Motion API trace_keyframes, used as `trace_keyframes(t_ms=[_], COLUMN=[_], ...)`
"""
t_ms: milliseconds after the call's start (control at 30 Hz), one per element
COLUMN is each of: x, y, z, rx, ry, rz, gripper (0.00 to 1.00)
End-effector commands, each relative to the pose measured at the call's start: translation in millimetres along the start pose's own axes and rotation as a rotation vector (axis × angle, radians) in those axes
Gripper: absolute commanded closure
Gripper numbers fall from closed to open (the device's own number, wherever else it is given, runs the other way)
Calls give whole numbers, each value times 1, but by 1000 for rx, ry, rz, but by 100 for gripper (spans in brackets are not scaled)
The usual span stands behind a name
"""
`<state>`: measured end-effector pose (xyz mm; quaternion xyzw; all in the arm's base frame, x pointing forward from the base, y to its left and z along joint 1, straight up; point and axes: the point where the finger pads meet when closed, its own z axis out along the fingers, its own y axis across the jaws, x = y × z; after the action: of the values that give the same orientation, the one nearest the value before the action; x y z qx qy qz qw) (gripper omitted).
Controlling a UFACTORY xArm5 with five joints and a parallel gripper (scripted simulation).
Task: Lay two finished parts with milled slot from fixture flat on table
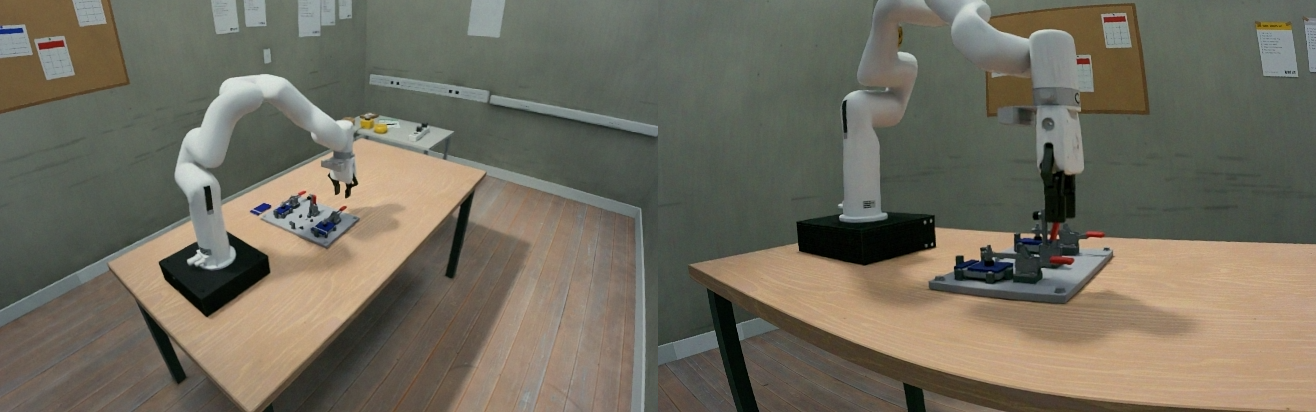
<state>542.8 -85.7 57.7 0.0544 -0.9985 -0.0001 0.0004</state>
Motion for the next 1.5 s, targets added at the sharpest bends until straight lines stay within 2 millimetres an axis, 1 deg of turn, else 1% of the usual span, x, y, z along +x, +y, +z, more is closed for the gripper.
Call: trace_keyframes(t_ms=[0, 33, 100, 333, 500, 1467], x=[-2, -2, -2, -2, -2, -2], y=[-1, -1, -1, -1, -1, 0], z=[13, 17, 17, 40, 49, 51], rx=[1, 1, 1, 1, 1, 1], ry=[-5, -5, -5, -5, -5, -4], rz=[0, 0, 0, 0, 0, 0], gripper=[52, 52, 52, 52, 52, 52])
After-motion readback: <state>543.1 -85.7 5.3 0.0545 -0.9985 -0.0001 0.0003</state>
